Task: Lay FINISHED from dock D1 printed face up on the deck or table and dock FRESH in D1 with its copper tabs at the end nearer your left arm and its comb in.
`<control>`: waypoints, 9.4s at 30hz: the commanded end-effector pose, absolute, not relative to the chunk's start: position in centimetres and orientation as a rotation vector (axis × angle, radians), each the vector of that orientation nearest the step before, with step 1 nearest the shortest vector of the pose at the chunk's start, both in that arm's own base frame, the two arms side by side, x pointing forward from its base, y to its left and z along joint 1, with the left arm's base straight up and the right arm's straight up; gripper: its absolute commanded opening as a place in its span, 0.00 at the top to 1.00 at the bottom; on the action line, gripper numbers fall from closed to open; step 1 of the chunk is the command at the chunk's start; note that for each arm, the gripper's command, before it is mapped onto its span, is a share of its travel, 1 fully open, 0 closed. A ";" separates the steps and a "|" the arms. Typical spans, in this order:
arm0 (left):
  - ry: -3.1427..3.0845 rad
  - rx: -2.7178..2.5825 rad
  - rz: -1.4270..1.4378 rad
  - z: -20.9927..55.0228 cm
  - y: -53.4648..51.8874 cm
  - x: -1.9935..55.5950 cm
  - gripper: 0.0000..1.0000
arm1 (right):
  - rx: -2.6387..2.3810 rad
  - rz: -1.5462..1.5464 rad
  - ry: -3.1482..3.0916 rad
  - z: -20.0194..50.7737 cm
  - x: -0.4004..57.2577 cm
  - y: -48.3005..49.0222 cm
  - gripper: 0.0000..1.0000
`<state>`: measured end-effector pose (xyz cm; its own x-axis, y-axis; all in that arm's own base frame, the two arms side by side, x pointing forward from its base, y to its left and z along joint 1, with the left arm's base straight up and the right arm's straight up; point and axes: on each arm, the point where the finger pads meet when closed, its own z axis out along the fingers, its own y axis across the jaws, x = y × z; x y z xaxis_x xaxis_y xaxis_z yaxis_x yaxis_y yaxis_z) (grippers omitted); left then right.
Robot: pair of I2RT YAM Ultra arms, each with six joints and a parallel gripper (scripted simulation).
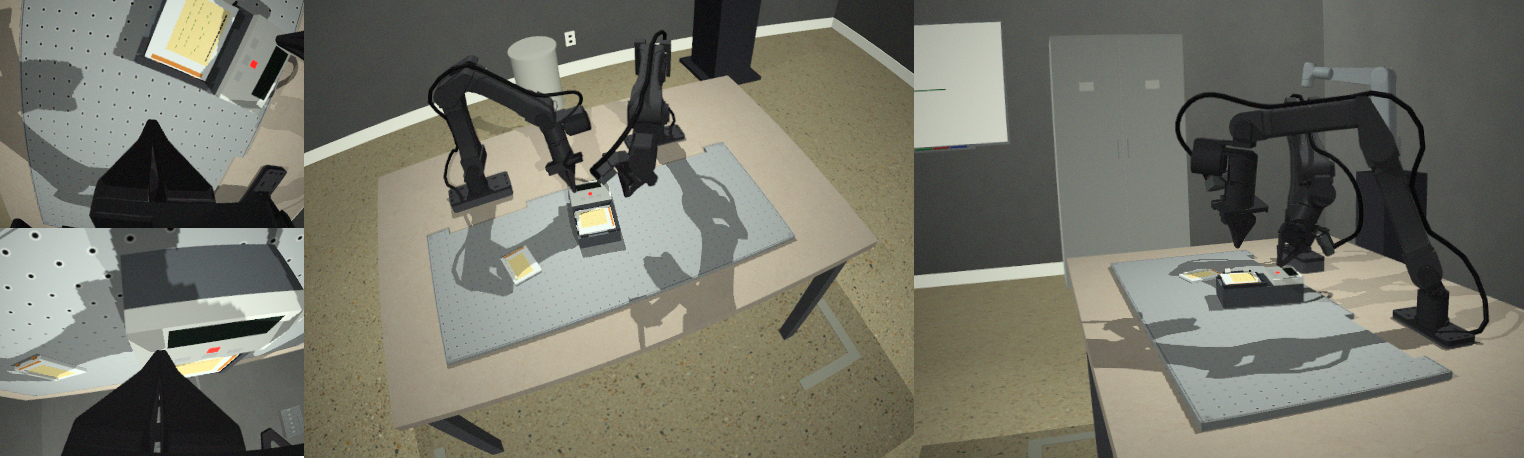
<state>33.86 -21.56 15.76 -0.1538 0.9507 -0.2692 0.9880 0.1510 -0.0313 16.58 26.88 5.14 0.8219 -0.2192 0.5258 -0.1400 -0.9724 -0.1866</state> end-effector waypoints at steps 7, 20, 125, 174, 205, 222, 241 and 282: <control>1.926 2.149 -0.378 16.6 -25.7 32.7 1.00 | -3.091 -0.573 0.184 -0.5 12.1 23.5 1.00; 1.844 2.133 -0.392 15.5 -30.1 31.2 1.00 | -3.091 -0.573 0.184 -0.5 12.1 23.5 1.00; 1.907 2.156 -0.374 14.1 -31.4 31.0 0.02 | -3.091 -0.573 0.184 -0.5 12.1 23.5 1.00; 1.849 2.114 -0.383 11.9 -31.6 31.0 0.02 | -3.091 -0.573 0.184 -0.5 12.1 23.5 1.00; 1.864 2.119 -0.394 10.3 -31.6 31.1 0.02 | -3.091 -0.573 0.184 -0.5 12.1 23.5 1.00; 1.876 2.125 -0.398 9.5 -31.6 31.1 0.02 | -3.091 -0.573 0.184 -0.5 12.1 23.5 1.00; 1.880 2.125 -0.399 8.7 -31.7 31.1 0.02 | -3.091 -0.573 0.184 -0.5 12.1 23.5 1.00; 1.883 2.123 -0.397 7.9 -31.7 31.1 0.02 | -3.091 -0.573 0.184 -0.5 12.1 23.5 1.00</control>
<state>30.63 -31.13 6.99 0.1133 0.9320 -0.3442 0.9928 -0.1199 0.0022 16.58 26.88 5.14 0.8219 -0.2192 0.5258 -0.1400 -0.9724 -0.1866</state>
